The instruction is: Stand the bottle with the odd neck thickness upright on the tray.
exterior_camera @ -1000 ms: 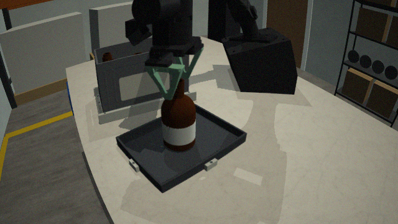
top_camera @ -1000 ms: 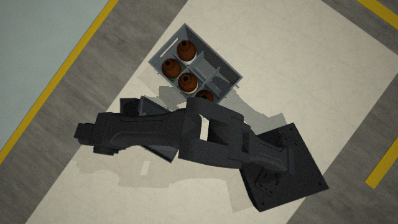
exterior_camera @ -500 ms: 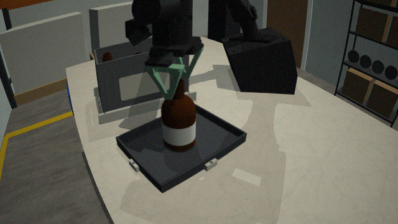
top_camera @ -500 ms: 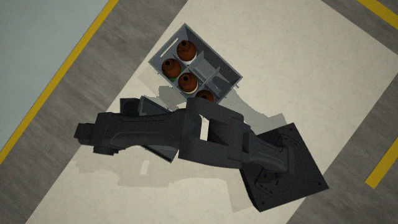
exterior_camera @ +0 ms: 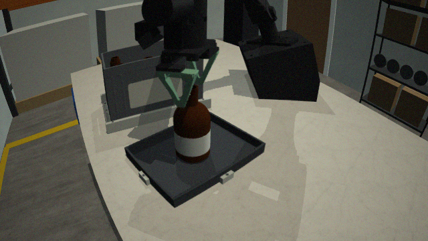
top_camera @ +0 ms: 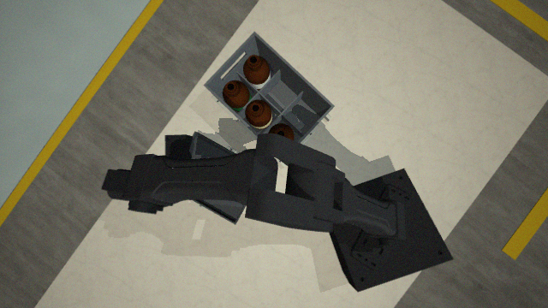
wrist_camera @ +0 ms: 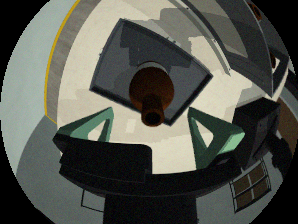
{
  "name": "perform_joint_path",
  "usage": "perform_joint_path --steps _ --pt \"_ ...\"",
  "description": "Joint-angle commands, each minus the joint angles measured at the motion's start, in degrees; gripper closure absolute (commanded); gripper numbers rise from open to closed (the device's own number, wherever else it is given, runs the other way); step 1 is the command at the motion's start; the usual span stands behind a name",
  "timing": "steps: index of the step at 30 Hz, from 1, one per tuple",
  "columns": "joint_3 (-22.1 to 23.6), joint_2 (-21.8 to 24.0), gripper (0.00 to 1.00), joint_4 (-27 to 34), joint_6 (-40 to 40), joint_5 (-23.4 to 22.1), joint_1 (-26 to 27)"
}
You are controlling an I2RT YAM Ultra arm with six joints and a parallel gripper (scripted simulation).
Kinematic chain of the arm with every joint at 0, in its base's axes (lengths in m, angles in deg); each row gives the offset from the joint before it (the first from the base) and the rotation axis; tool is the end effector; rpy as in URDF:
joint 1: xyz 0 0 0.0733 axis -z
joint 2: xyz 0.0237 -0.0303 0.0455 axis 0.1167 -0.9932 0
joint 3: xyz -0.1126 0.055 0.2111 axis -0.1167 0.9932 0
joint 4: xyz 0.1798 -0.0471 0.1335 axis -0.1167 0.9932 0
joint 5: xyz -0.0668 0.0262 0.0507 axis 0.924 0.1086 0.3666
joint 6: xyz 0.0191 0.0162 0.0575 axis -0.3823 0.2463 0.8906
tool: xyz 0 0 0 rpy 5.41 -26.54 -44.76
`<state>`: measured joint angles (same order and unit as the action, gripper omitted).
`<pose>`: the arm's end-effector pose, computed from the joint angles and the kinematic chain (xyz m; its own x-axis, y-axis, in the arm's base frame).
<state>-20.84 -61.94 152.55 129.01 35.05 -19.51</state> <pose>0.3566 0.1599 0.1831 -0.5005 0.8020 -0.3259 0.8274 0.5539 0.0925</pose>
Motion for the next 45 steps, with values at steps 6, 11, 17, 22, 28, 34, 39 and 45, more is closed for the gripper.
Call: perform_joint_path --steps 6,11,17,22,28,34,39,45 --pt "-1.5 2.4 0.00 0.0 -0.2 0.6 -0.7" --pt "-1.5 2.4 0.00 0.0 -0.2 0.6 -0.7" --pt "-1.6 2.4 0.00 0.3 -0.2 0.6 -0.7" --pt "-1.8 2.5 0.00 1.1 0.1 0.6 -0.9" --pt "-2.6 3.0 0.00 2.4 0.7 0.6 -1.2" --pt "-3.4 3.4 0.00 3.7 1.0 0.6 -1.5" --pt "-5.1 3.8 0.00 5.9 1.4 0.7 -2.0" --pt "-7.7 4.0 0.00 8.9 2.0 0.8 -2.6"
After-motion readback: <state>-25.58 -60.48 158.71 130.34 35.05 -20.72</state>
